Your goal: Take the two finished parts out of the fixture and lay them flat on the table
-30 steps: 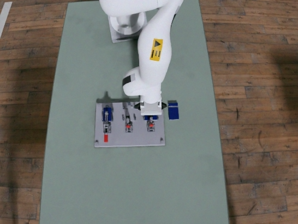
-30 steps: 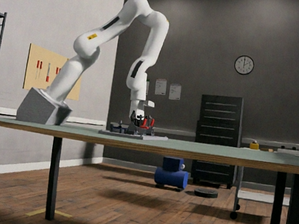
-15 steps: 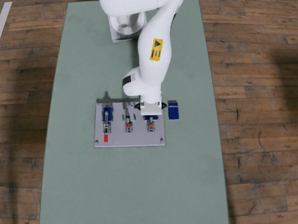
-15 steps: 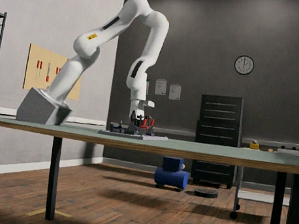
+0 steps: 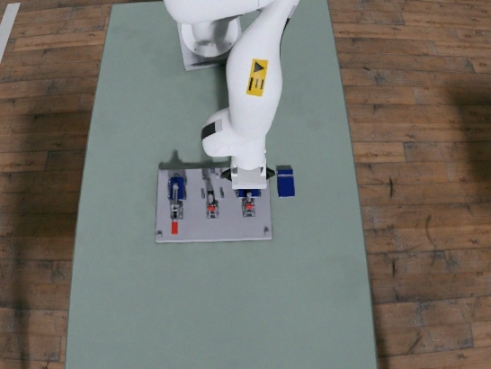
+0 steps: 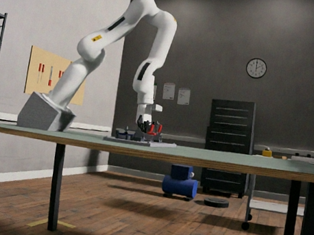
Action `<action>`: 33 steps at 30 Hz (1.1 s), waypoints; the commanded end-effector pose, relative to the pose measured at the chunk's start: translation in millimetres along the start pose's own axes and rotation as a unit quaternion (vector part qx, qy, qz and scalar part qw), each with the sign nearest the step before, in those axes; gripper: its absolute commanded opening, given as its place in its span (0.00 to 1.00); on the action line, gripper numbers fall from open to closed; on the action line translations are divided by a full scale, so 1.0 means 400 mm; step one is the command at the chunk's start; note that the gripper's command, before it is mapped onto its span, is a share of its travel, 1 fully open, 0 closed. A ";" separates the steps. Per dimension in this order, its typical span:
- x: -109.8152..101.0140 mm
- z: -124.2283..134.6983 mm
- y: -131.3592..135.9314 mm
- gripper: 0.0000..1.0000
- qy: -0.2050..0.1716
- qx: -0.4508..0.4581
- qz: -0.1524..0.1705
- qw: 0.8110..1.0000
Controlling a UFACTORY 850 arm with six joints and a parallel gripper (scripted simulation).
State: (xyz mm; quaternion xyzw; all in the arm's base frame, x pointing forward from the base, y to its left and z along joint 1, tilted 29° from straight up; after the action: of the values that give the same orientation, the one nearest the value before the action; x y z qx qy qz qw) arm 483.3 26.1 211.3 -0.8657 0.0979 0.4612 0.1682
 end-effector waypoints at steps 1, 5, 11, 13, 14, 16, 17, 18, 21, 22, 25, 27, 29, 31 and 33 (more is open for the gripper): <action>-0.010 -0.002 -0.001 0.00 0.001 0.000 0.000 1.000; -0.021 -0.003 -0.001 0.00 0.001 0.000 0.000 1.000; -0.032 -0.004 -0.001 0.00 0.001 0.000 0.000 1.000; -0.037 -0.005 -0.001 0.00 0.001 0.000 0.000 1.000; -0.040 -0.005 -0.001 0.00 0.001 0.000 0.000 1.000; -0.045 -0.005 -0.002 0.00 0.001 0.000 0.000 1.000; -0.048 -0.005 -0.002 0.00 0.001 0.000 0.000 1.000; -0.051 -0.006 -0.002 0.00 0.001 0.000 0.000 1.000; -0.058 -0.006 -0.002 0.00 0.001 0.000 0.000 1.000; -0.060 -0.006 -0.002 0.00 0.001 0.000 0.000 1.000; -0.065 -0.007 -0.002 0.00 0.001 0.000 0.000 1.000; -0.065 -0.007 -0.002 0.00 0.001 0.000 0.000 1.000; -0.069 -0.007 -0.002 0.00 0.001 0.000 0.000 1.000; -0.071 -0.007 -0.002 0.00 0.001 0.000 0.000 1.000; -0.073 -0.008 -0.002 0.00 0.001 0.000 0.000 1.000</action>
State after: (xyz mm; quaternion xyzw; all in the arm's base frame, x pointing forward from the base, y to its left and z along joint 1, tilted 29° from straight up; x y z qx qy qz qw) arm 470.1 26.1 235.3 -0.8657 0.0979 0.4612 0.1682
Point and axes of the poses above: the point where the finger pads meet when closed, its own x axis out along the fingers, its own y axis across the jaws, z = x × y, the point moved 6 cm from there along -x, back along the fingers, and after that the axes turned 13 degrees about x, right-handed, at the moved point
